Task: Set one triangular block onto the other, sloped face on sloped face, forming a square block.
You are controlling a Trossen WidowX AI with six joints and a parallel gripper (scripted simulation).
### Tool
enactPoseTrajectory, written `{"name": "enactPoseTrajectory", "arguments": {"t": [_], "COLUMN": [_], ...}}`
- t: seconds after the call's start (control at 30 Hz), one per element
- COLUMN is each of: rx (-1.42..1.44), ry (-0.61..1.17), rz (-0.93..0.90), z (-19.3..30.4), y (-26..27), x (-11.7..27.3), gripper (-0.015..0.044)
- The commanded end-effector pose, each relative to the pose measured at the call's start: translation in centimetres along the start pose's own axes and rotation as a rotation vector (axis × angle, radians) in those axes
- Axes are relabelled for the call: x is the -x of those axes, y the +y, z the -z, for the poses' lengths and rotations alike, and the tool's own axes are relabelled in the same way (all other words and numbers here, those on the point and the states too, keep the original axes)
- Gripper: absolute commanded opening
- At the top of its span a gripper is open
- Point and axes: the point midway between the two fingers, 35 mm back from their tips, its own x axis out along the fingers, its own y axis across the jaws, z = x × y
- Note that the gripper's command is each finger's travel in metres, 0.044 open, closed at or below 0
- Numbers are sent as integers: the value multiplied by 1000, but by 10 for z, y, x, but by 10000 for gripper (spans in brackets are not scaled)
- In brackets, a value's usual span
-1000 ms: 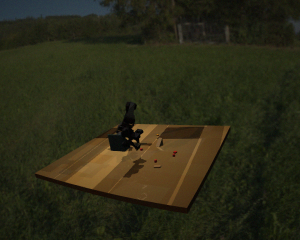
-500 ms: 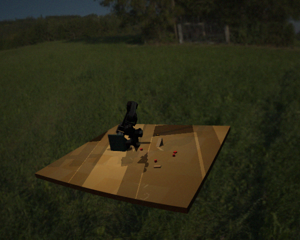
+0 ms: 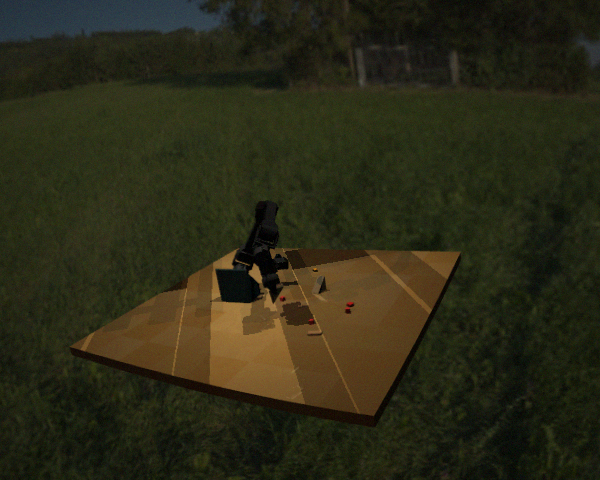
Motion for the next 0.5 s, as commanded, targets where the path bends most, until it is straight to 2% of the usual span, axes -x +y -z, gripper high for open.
{"name": "enactPoseTrajectory", "arguments": {"t": [0.0,0.47], "rx": [168,639], "ry": [35,131], "rz": [16,23], "z": [-3,-7], "y": [0,-2], "x": [3,6], "gripper": [0,0]}}
